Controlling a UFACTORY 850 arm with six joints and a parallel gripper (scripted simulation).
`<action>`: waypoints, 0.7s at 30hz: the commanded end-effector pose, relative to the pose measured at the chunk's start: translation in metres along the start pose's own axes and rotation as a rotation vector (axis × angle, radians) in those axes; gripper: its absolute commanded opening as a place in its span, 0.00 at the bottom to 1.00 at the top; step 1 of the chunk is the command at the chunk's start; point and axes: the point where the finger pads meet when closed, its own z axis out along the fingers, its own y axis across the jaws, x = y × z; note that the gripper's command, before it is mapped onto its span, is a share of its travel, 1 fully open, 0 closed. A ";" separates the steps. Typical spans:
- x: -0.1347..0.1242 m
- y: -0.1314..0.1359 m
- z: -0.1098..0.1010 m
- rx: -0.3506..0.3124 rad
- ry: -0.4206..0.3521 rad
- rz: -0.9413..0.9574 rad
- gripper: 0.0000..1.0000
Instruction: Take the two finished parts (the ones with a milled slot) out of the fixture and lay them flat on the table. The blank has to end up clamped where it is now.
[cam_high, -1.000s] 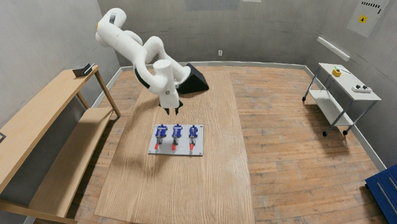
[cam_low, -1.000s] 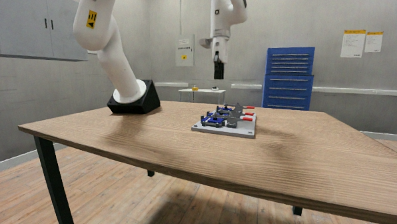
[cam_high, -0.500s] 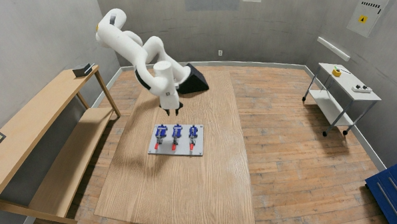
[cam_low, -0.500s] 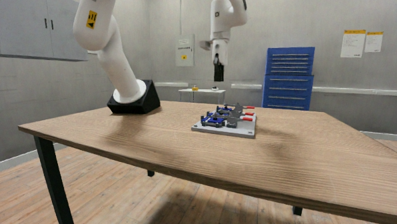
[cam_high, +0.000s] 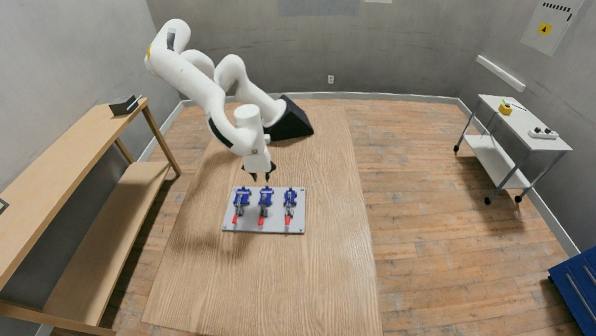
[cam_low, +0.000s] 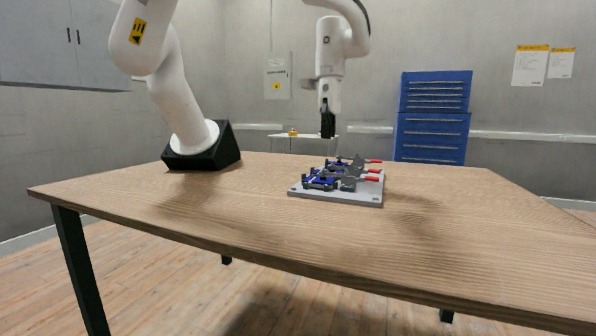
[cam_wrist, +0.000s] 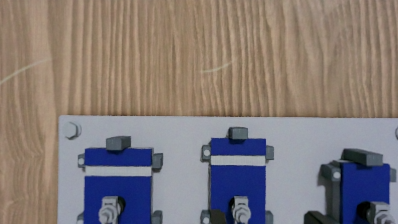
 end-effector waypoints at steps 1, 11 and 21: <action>-0.001 0.000 0.003 0.000 -0.002 0.001 0.48; -0.022 0.000 0.003 0.000 -0.002 0.001 0.48; -0.076 0.000 0.003 0.000 -0.002 0.001 0.48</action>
